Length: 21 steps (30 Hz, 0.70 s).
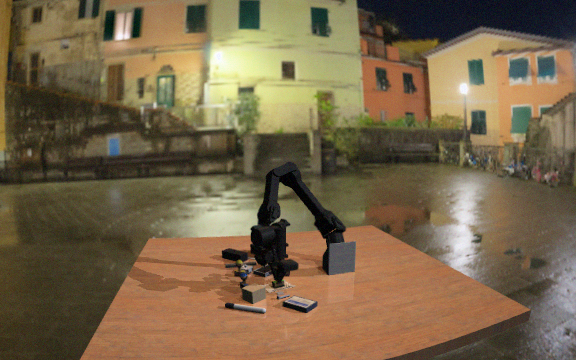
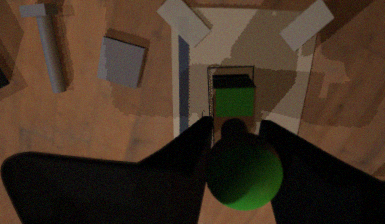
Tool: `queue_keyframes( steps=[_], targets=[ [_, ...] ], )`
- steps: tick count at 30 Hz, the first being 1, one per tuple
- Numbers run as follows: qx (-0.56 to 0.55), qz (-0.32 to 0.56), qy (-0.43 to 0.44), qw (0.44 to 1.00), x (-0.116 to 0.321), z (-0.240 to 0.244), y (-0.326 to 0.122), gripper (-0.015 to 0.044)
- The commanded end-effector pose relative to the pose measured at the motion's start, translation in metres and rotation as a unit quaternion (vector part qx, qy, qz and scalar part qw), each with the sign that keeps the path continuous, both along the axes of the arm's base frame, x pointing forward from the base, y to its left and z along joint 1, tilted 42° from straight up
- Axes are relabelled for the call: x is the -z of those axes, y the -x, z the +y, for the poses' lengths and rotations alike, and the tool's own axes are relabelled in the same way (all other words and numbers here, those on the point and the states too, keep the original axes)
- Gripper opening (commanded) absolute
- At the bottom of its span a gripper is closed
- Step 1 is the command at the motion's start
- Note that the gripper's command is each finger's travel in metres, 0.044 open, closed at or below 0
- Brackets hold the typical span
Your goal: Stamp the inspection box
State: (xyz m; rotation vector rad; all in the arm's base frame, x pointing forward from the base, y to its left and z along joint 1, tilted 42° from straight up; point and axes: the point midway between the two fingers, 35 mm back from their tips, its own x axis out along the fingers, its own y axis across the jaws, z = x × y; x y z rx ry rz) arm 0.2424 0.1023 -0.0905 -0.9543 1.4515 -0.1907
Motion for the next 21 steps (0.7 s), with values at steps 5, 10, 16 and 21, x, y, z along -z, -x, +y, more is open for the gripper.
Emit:
queue_keyframes(
  steps=[5,10,16,21],
  targets=[
    [-0.001,0.0,0.002,1.0,0.0013,-0.0017,-0.0008,0.0],
    [-0.001,0.0,0.002,1.0,0.0013,-0.0017,-0.0008,0.0],
    [-0.001,0.0,0.002,1.0,0.0015,-0.0018,-0.0009,0.0],
    [-0.001,0.0,0.002,1.0,0.0002,-0.0007,-0.0006,0.0]
  ],
)
